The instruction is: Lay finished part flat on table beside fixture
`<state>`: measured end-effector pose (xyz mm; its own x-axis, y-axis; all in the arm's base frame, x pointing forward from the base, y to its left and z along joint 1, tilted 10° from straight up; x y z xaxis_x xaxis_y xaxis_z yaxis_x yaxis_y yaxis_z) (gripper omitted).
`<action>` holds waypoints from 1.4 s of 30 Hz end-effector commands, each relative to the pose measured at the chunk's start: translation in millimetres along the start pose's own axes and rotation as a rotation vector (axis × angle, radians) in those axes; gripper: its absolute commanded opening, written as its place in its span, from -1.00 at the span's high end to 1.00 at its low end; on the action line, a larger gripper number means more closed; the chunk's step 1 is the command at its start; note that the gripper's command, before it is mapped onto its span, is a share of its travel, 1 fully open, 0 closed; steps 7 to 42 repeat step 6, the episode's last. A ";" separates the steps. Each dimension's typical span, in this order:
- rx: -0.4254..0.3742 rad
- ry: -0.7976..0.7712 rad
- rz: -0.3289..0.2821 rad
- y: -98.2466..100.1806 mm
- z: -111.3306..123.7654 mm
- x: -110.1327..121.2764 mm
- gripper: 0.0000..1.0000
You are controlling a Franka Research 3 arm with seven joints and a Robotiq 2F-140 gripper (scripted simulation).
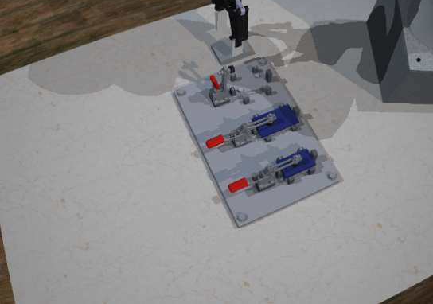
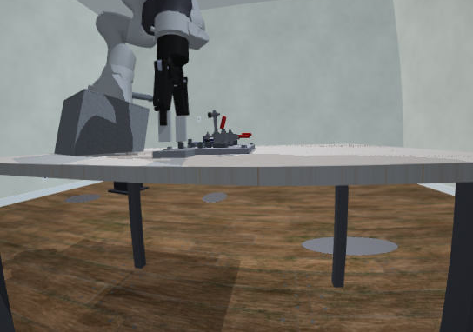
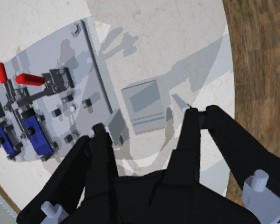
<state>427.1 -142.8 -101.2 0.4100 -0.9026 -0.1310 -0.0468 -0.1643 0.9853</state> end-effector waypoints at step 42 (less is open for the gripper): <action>-0.005 -0.004 -0.009 33.1 1.1 -2.2 -0.08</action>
Point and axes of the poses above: the point where the finger pads meet when closed, its own y axis back along the fingers, its own x axis across the jaws, z = x × y, the point moved 4 cm from there along y, back along the fingers, and after that the axes turned 11 degrees about y, right-handed, at the moved point
